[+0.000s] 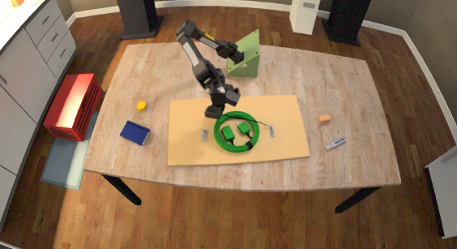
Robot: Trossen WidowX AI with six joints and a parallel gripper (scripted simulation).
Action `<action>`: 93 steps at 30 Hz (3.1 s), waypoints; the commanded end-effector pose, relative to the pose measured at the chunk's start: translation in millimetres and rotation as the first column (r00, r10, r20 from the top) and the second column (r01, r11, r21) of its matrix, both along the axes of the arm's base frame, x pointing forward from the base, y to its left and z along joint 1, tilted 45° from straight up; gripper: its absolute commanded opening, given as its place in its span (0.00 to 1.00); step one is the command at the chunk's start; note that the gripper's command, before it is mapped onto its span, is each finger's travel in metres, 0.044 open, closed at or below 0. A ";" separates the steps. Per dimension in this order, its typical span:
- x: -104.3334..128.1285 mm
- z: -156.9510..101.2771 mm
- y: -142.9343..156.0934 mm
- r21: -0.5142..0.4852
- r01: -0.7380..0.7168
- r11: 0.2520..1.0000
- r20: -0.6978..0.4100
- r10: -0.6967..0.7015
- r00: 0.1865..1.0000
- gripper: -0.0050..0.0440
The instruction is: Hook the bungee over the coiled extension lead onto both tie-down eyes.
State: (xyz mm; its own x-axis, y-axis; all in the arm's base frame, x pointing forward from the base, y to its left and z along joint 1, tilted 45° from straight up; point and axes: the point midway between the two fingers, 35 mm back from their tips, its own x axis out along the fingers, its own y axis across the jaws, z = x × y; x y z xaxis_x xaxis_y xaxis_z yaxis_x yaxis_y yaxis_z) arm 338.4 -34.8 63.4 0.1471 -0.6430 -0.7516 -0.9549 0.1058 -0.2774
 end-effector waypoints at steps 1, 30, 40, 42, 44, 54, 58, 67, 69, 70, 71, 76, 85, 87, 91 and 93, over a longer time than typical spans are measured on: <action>6.6 6.9 -0.5 -0.003 -0.014 1.000 0.016 0.015 1.000 0.00; 26.8 28.1 -18.1 -0.040 -0.155 0.987 -0.041 0.153 0.987 0.00; 31.7 33.6 -24.0 -0.052 -0.195 0.979 -0.063 0.192 0.979 0.00; 32.9 35.0 -25.5 -0.055 -0.205 0.977 -0.069 0.201 0.977 0.00; 33.9 36.4 -27.0 -0.059 -0.215 0.975 -0.075 0.211 0.975 0.00; 37.9 42.1 -33.0 -0.072 -0.255 0.964 -0.099 0.248 0.964 0.00; 39.4 45.0 -36.2 -0.078 -0.275 0.958 -0.112 0.265 0.958 0.00; 42.1 51.6 -43.3 -0.093 -0.317 0.944 -0.141 0.303 0.943 0.00; 42.1 51.6 -43.3 -0.093 -0.317 0.944 -0.141 0.303 0.943 0.00; 42.3 52.3 -44.1 -0.094 -0.322 0.942 -0.144 0.307 0.941 0.00; 42.5 53.1 -44.8 -0.096 -0.326 0.941 -0.147 0.310 0.939 0.00; 43.2 56.4 -48.4 -0.103 -0.346 0.933 -0.162 0.327 0.931 0.00; 39.4 54.7 -49.8 -0.102 -0.352 0.930 -0.175 0.332 0.927 0.00; 39.4 54.7 -49.8 -0.102 -0.352 0.930 -0.174 0.332 0.927 0.00; 38.3 54.1 -49.9 -0.101 -0.352 0.931 -0.176 0.331 0.927 0.00; 38.8 54.8 -49.9 -0.102 -0.351 0.931 -0.174 0.331 0.927 0.00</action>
State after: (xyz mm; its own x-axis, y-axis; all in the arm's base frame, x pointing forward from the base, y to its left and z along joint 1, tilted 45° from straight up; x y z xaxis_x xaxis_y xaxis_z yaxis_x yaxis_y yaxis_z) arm 375.2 -78.9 100.0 0.2382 -0.6496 -0.7220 -0.9600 -0.2701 -0.0737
